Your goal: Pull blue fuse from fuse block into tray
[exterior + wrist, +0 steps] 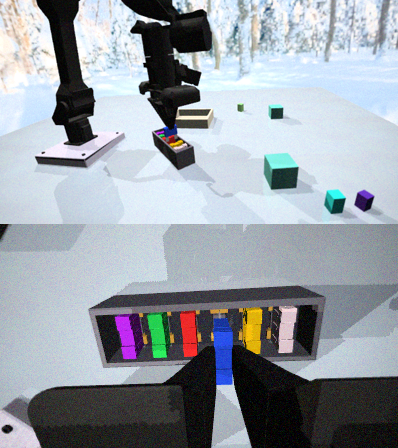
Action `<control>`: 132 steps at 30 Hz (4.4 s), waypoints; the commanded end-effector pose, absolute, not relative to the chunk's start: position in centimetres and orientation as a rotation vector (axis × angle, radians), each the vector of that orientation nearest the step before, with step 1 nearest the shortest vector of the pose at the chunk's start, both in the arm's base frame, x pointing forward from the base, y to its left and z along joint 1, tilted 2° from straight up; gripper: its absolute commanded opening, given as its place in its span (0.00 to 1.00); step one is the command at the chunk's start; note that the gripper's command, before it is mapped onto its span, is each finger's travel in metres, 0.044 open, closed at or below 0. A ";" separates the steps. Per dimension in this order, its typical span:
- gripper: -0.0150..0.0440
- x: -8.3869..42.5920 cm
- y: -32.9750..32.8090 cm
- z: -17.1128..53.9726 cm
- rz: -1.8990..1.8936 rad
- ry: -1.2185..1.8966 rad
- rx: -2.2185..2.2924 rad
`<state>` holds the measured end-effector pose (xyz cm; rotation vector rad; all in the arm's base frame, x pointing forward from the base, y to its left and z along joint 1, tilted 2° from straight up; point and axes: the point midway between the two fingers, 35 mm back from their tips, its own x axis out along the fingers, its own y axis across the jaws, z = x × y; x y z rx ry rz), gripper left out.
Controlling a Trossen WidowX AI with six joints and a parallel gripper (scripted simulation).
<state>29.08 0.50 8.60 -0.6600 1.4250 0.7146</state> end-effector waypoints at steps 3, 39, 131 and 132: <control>0.25 29.1 0.4 9.0 0.715 1.424 -0.668; 0.25 29.7 6.8 11.8 0.718 1.420 -0.665; 0.81 26.1 20.6 12.2 0.734 1.417 -0.651; 0.81 26.1 20.6 12.2 0.734 1.417 -0.651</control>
